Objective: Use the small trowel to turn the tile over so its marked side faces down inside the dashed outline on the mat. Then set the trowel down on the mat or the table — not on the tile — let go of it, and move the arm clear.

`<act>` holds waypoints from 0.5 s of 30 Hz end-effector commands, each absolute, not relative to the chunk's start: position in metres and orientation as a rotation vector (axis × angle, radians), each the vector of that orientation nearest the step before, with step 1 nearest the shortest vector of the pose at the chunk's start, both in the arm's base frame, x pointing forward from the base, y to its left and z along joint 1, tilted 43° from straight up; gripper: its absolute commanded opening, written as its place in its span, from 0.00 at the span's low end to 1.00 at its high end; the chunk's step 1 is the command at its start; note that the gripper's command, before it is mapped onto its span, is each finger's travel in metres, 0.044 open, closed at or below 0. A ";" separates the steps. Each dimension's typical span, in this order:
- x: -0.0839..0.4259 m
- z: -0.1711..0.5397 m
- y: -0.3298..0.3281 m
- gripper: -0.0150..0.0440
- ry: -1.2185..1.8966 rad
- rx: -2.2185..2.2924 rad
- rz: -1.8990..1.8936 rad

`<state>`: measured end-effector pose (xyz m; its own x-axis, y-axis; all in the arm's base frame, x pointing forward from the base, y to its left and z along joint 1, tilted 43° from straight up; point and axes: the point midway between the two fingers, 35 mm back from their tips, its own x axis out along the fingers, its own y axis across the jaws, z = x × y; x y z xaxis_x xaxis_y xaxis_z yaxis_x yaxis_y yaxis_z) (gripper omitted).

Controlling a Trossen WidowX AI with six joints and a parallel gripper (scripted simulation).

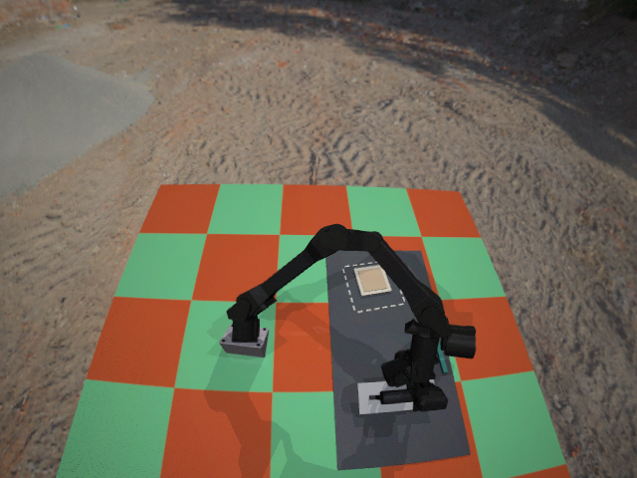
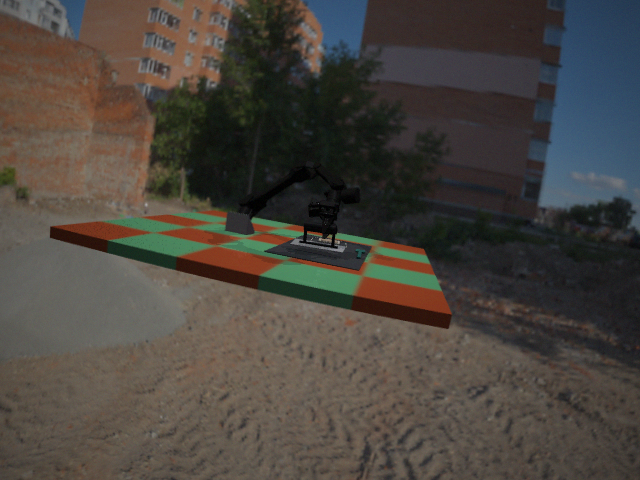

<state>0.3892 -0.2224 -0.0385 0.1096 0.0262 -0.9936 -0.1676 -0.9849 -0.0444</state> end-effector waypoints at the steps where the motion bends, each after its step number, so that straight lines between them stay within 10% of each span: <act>1: 0.384 -0.040 -0.231 0.25 0.270 -2.127 2.061; 15: 0.366 -0.049 -0.240 0.25 0.542 -1.862 2.209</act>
